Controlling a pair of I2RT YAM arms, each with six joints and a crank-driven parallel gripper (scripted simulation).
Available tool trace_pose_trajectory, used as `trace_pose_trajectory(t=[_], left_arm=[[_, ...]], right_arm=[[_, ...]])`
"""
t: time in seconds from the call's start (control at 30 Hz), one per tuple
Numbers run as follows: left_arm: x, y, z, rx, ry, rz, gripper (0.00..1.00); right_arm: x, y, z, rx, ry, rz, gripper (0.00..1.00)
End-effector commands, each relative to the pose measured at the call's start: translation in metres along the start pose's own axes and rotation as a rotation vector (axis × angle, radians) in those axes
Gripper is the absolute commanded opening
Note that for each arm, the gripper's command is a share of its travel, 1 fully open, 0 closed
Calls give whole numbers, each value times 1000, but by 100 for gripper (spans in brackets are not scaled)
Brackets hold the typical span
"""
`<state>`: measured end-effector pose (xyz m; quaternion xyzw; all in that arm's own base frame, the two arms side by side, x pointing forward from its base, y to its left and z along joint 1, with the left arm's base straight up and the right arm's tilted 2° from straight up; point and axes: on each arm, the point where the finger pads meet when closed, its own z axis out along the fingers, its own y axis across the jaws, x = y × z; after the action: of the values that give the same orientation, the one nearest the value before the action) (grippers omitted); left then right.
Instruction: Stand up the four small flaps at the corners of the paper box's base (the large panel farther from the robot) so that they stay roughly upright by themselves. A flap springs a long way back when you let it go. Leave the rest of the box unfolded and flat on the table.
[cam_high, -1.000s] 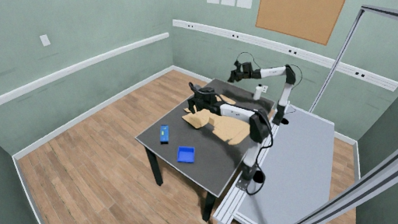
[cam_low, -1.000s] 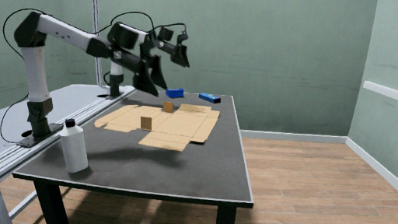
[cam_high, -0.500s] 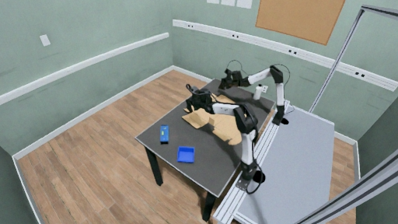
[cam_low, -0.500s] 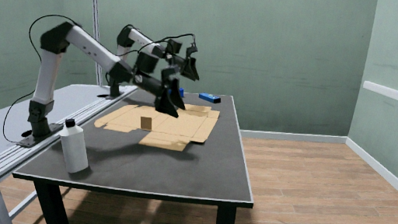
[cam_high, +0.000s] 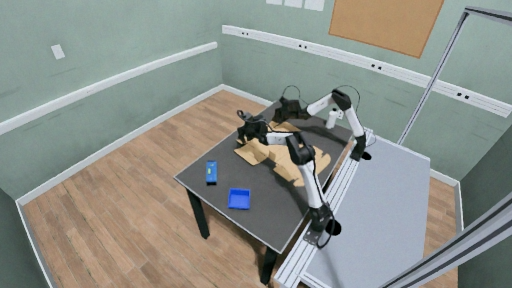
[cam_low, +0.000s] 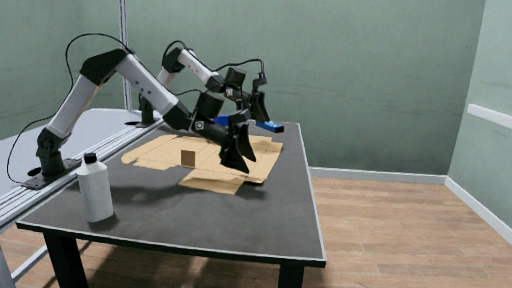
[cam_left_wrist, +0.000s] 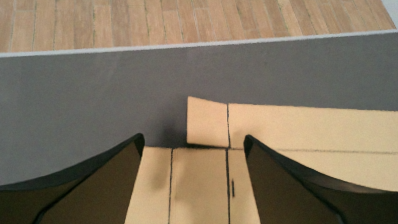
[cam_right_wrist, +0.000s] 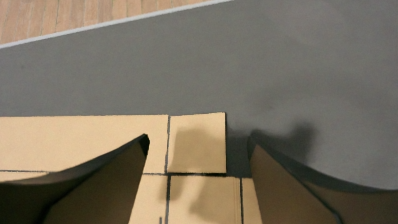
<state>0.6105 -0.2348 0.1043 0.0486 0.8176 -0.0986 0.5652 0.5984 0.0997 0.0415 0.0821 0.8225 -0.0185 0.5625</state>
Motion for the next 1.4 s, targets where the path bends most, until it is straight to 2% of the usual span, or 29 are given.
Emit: trace_pose_trajectory(t=[0.0,0.1,0.3,0.37,0.47,0.67,1.17,1.23,1.27,1.3,1.33,1.37], left_arm=[[14,-14,31,-11,4,-4,81],[25,-24,51,-11,4,-3,81],[25,-21,53,-16,4,-5,81],[-4,-17,45,-17,-37,-13,81],[-27,-20,37,-9,-69,-18,81],[-12,-20,37,-4,-38,-9,81],[-16,-17,36,1,-44,-9,81],[-12,-17,37,0,-45,-9,81],[-13,-17,38,1,-51,-10,81],[3,-16,43,-2,-30,-6,81],[29,-14,51,-9,7,1,81],[41,-13,54,-12,21,3,81]], right_arm=[[-23,12,3,-14,-60,22,81],[-39,12,-3,-19,-77,29,81],[-45,10,-6,-20,-79,29,81],[-45,9,-6,-20,-78,29,81],[-44,7,-6,-19,-74,27,81],[-43,5,-6,-19,-69,25,81],[-40,3,-7,-17,-64,20,81],[-36,4,-6,-21,-67,20,81],[-17,3,-2,-15,-39,10,81],[5,0,3,-8,-4,-3,81],[7,1,4,-7,-4,-3,81],[10,2,5,-7,-5,-3,81]])
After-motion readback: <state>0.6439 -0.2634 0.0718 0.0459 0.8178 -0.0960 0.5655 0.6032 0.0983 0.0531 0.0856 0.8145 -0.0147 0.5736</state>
